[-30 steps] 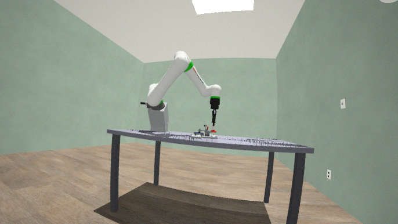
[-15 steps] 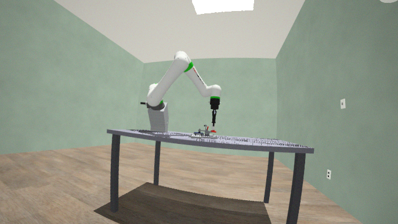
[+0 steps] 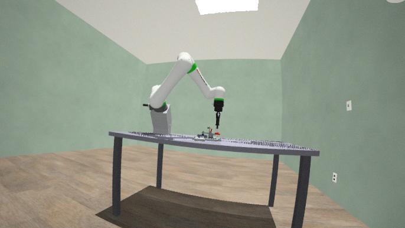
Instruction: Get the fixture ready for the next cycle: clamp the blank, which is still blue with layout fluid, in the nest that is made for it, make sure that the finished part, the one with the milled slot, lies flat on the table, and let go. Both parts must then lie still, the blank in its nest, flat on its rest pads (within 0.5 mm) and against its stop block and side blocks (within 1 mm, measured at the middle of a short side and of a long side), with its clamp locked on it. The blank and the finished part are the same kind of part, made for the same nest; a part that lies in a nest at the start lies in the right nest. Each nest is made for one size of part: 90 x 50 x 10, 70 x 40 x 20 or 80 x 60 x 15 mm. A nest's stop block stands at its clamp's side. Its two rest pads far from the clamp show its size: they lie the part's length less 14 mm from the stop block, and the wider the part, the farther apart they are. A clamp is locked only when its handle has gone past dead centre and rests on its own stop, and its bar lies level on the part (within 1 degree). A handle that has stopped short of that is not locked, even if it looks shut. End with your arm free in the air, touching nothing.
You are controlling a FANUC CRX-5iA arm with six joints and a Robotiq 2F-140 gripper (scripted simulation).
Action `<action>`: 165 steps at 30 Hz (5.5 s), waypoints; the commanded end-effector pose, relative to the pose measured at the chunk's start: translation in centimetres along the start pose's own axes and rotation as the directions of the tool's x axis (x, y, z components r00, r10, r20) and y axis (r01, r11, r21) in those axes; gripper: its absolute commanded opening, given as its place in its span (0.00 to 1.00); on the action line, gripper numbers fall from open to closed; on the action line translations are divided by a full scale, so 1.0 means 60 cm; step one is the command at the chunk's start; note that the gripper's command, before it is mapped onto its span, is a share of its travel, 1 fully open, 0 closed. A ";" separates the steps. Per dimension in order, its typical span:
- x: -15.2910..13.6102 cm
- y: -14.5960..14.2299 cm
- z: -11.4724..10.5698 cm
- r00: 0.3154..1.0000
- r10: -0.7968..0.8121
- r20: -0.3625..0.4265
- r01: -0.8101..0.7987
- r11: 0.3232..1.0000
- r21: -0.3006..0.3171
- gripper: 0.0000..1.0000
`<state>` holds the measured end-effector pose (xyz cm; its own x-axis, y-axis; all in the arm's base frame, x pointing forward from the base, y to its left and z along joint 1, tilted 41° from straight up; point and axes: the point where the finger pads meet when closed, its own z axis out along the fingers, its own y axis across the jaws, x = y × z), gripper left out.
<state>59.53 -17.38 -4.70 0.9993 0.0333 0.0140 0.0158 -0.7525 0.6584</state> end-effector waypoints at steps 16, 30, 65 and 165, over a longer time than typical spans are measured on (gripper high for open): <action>0.000 0.000 0.003 1.000 0.000 0.000 0.000 1.000 0.000 0.00; 0.000 0.000 0.006 1.000 0.000 0.000 0.000 1.000 0.000 0.00; 0.000 0.000 0.013 1.000 0.000 0.000 0.000 1.000 0.000 0.00; 0.000 0.000 -0.100 1.000 0.000 0.000 0.000 1.000 0.000 1.00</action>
<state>59.33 -13.43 -0.19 0.9993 0.0333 0.0140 0.0158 -0.7525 0.6584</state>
